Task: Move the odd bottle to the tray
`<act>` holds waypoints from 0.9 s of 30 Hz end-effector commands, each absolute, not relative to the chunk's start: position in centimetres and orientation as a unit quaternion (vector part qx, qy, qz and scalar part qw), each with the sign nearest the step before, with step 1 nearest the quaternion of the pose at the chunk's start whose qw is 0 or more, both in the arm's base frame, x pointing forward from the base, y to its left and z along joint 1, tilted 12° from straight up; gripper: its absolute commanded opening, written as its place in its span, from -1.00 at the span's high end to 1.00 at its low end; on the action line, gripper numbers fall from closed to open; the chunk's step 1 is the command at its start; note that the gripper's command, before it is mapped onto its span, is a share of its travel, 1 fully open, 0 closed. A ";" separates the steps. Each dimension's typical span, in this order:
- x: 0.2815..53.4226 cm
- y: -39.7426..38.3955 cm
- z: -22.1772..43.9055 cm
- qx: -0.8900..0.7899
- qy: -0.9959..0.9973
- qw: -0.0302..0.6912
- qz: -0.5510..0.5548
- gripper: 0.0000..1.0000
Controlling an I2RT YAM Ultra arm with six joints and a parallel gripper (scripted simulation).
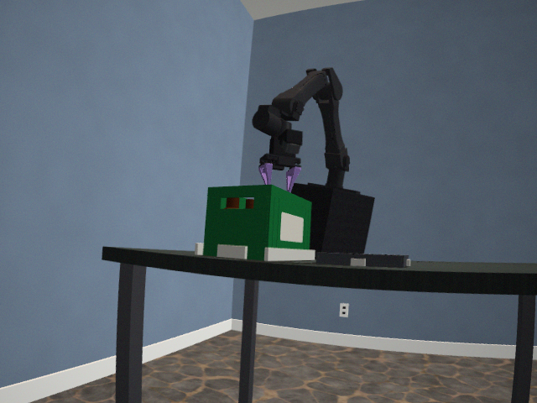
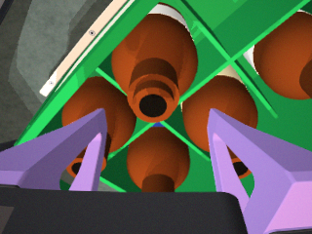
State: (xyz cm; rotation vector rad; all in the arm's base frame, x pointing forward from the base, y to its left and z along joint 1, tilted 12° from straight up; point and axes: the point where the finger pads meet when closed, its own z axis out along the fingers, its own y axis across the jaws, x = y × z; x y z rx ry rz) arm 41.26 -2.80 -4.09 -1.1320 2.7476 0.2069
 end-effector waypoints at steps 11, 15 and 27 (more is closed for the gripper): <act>42.5 -3.2 -1.8 -0.378 0.918 0.101 0.058 -0.21; 42.4 -3.6 -1.3 -0.376 0.919 0.102 0.058 -0.21; 42.2 -3.9 0.4 -0.377 0.919 0.102 0.058 -0.21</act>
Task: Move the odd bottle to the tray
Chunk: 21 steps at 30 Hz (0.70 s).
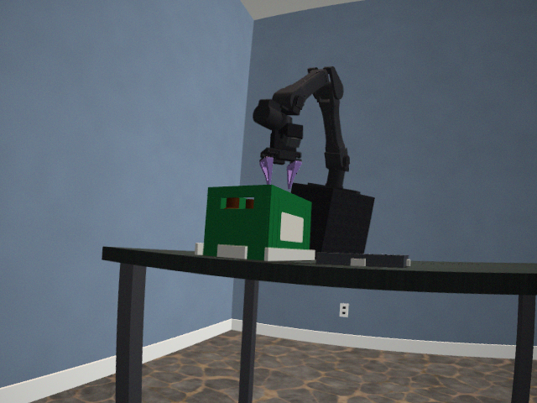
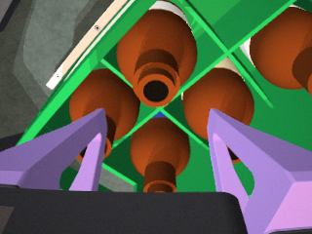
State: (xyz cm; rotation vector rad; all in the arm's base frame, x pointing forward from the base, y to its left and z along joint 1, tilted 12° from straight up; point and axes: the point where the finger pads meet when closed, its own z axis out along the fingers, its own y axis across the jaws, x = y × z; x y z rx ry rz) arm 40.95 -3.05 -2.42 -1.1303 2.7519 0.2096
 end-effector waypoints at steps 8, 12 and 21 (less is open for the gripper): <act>42.1 -4.0 1.3 -0.377 0.919 0.102 0.058 -0.21; 42.0 -4.1 1.8 -0.377 0.919 0.102 0.058 -0.21; 41.9 -4.1 2.2 -0.378 0.918 0.102 0.059 -0.21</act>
